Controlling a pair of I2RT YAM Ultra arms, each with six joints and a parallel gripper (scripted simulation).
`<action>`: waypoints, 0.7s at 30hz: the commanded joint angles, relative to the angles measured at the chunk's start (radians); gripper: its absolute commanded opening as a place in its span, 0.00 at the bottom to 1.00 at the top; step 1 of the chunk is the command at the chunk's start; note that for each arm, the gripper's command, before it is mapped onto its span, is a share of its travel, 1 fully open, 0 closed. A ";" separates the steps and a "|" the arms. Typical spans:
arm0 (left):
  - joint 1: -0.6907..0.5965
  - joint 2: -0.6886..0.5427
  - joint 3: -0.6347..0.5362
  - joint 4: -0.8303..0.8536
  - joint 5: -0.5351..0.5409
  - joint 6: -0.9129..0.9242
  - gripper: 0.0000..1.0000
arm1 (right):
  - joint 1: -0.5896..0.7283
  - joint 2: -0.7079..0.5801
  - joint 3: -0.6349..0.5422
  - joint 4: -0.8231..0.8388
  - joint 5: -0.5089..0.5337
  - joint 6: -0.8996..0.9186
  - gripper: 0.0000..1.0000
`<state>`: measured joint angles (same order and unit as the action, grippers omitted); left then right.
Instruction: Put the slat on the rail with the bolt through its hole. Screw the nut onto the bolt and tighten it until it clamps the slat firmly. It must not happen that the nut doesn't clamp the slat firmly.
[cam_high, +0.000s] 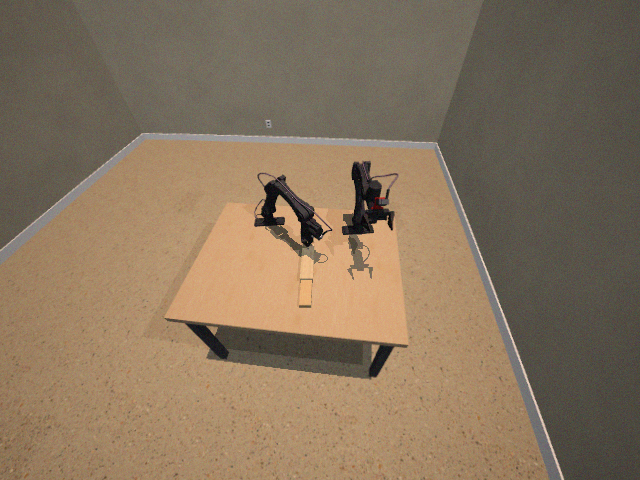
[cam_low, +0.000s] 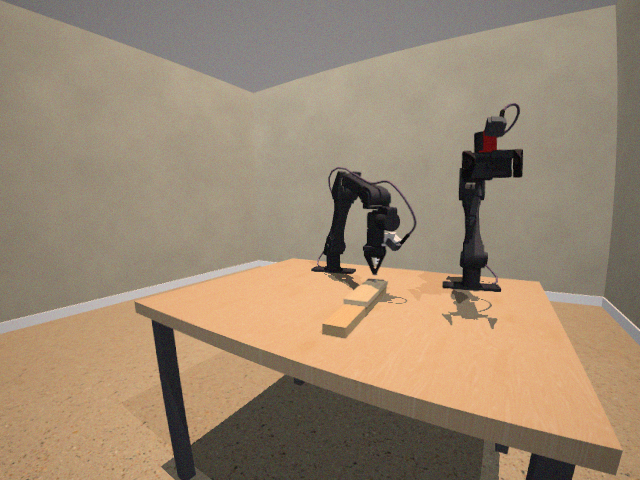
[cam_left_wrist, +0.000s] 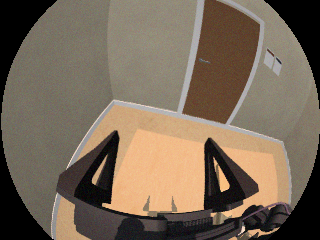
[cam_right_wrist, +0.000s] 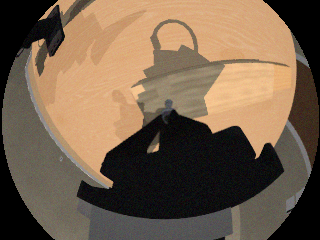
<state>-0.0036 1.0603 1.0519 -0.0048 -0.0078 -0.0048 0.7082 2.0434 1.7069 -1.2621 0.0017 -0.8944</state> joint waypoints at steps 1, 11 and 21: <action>0.003 -0.015 0.001 0.010 0.008 0.005 1.00 | 0.008 -0.017 -0.005 0.028 -0.002 0.006 0.12; 0.003 -0.015 0.001 0.010 0.008 0.005 1.00 | 0.008 -0.014 -0.022 0.049 -0.002 0.006 0.12; 0.003 -0.015 0.001 0.010 0.008 0.005 1.00 | 0.008 -0.010 -0.043 0.074 -0.002 0.006 0.12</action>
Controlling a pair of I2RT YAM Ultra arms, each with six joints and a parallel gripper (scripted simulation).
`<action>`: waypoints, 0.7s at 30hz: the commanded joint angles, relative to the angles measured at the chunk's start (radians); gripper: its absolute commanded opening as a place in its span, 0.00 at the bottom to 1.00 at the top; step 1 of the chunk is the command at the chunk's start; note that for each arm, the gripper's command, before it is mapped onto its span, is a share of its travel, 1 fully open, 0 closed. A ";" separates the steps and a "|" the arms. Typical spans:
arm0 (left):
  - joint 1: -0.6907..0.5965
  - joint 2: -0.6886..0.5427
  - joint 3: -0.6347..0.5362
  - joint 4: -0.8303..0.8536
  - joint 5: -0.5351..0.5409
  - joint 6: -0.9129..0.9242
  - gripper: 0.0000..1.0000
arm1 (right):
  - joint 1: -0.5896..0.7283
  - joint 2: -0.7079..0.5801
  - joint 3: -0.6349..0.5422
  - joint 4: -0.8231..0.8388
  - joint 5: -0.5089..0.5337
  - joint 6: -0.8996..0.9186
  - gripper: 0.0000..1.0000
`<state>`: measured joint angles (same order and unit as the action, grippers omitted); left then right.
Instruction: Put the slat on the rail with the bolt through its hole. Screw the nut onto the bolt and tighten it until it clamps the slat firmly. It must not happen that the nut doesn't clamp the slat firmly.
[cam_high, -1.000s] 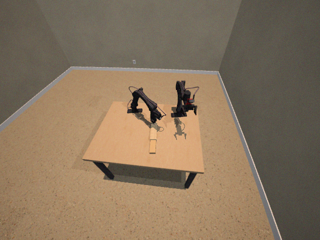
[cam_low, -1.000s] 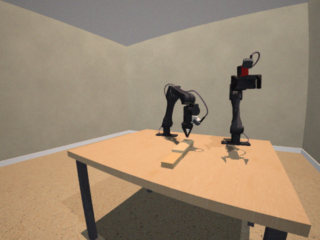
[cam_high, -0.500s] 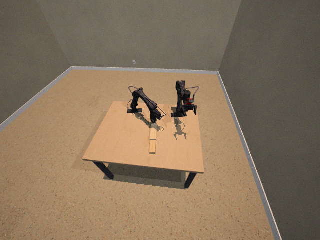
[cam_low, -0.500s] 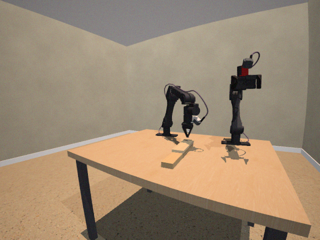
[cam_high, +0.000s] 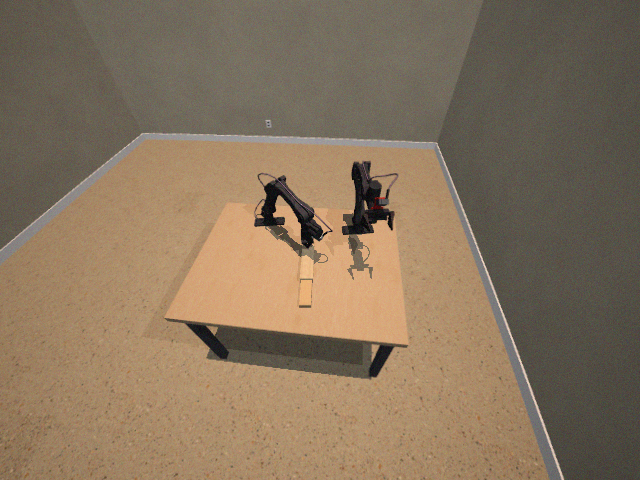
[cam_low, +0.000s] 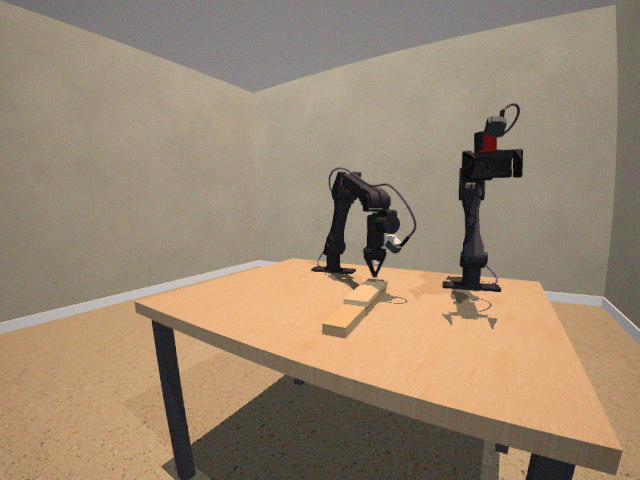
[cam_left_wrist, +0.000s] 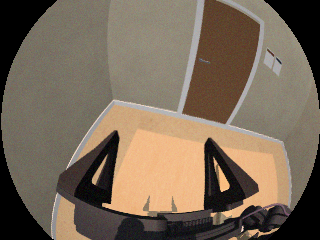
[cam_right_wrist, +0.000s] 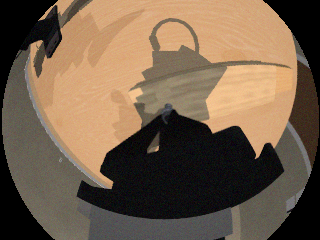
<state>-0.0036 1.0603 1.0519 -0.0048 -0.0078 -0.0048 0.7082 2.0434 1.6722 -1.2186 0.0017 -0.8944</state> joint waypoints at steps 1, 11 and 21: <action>0.003 -0.015 0.001 0.010 0.008 0.005 1.00 | 0.008 -0.010 -0.009 0.030 -0.002 0.006 0.12; 0.003 -0.015 0.001 0.010 0.008 0.005 1.00 | 0.008 -0.007 -0.028 0.053 -0.002 0.006 0.12; 0.003 -0.015 0.001 0.010 0.008 0.005 1.00 | 0.008 -0.003 -0.045 0.073 -0.002 0.006 0.12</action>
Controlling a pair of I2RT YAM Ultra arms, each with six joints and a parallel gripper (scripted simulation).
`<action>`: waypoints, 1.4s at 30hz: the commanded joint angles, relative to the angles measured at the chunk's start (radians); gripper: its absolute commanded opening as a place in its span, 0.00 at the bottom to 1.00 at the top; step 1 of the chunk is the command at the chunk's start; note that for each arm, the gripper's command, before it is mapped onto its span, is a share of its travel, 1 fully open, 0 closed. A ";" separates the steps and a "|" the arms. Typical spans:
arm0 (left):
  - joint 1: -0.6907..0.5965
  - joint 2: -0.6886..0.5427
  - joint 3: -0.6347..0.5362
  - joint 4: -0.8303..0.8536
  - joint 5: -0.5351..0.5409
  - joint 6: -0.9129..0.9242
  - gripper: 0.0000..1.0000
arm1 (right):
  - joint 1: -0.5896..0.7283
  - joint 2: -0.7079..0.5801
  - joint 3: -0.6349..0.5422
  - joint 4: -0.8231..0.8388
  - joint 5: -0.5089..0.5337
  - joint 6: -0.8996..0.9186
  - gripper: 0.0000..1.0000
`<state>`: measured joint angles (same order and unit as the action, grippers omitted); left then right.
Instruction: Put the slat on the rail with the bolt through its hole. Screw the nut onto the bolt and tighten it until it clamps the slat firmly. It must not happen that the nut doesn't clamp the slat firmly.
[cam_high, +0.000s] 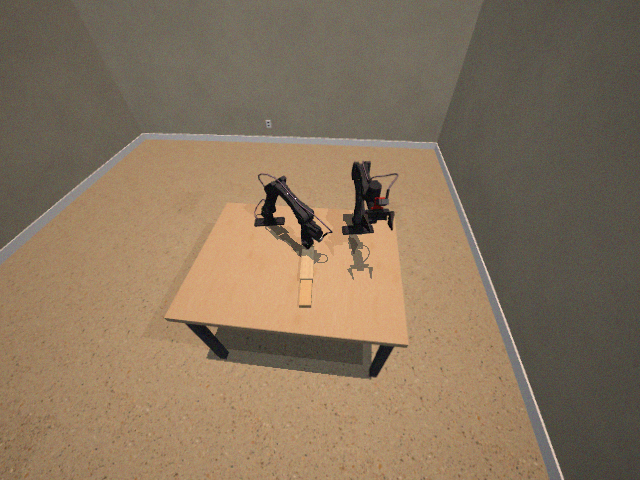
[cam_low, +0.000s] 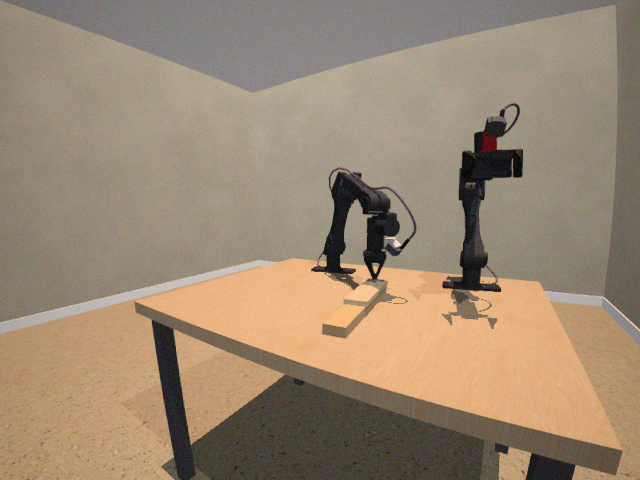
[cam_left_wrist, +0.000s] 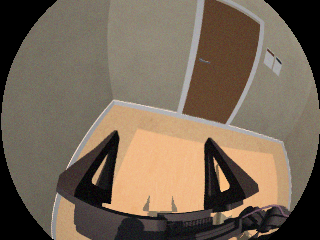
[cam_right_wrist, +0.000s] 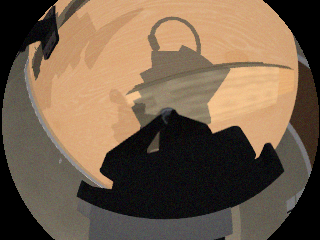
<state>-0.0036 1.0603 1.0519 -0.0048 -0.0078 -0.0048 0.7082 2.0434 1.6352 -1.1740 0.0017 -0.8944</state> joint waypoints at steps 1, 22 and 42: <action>0.003 -0.015 0.001 0.010 0.008 0.005 1.00 | 0.008 -0.003 -0.010 0.031 -0.002 0.006 0.12; 0.003 -0.015 0.001 0.010 0.008 0.005 1.00 | 0.008 0.009 -0.035 0.060 -0.002 0.013 0.12; 0.003 -0.015 0.001 0.010 0.008 0.005 1.00 | 0.007 0.011 -0.036 0.062 -0.003 0.102 0.12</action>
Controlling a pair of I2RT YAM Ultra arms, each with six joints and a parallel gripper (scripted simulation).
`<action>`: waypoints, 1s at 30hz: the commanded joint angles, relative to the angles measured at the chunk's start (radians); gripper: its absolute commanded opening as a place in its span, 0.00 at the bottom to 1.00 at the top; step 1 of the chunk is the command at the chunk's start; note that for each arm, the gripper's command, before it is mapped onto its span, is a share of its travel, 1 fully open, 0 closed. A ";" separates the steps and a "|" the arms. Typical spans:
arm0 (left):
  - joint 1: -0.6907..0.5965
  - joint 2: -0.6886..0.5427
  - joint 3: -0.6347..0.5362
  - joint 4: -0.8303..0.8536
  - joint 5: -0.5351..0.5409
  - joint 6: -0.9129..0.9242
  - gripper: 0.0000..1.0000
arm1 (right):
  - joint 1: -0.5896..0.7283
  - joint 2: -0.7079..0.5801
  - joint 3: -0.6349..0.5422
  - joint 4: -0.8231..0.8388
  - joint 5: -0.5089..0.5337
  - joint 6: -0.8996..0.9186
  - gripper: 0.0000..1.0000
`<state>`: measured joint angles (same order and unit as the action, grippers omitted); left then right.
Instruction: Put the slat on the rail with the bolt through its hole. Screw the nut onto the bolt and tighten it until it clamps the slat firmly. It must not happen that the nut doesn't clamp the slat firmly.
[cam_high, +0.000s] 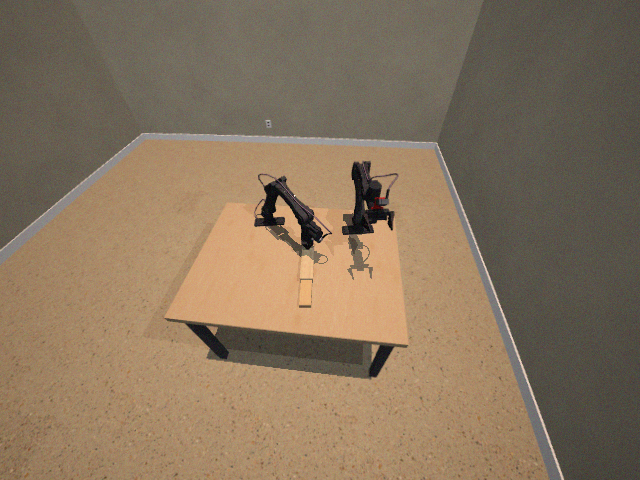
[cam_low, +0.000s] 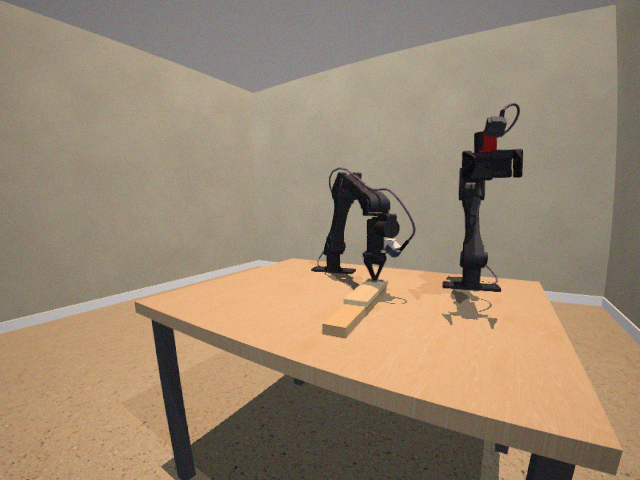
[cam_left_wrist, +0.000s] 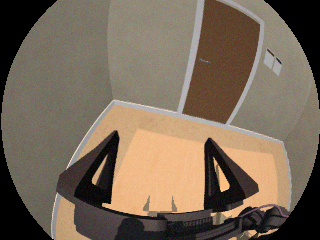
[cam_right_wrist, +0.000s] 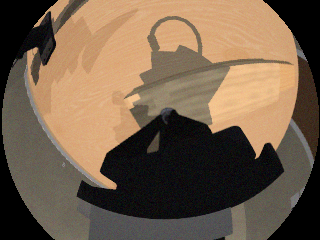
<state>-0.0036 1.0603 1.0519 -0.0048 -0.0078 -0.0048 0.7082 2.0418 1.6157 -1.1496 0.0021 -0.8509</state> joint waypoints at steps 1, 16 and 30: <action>0.003 -0.015 0.001 0.010 0.008 0.005 1.00 | 0.007 0.013 -0.017 0.037 -0.003 0.078 0.12; 0.003 -0.015 0.001 0.010 0.008 0.005 1.00 | 0.007 0.013 -0.016 0.036 -0.004 0.335 0.12; 0.003 -0.015 0.001 0.010 0.008 0.005 1.00 | 0.007 0.013 -0.016 0.037 -0.004 0.574 0.12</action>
<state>-0.0036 1.0603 1.0519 -0.0048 -0.0078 -0.0048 0.7082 2.0418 1.6157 -1.1496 0.0006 -0.3592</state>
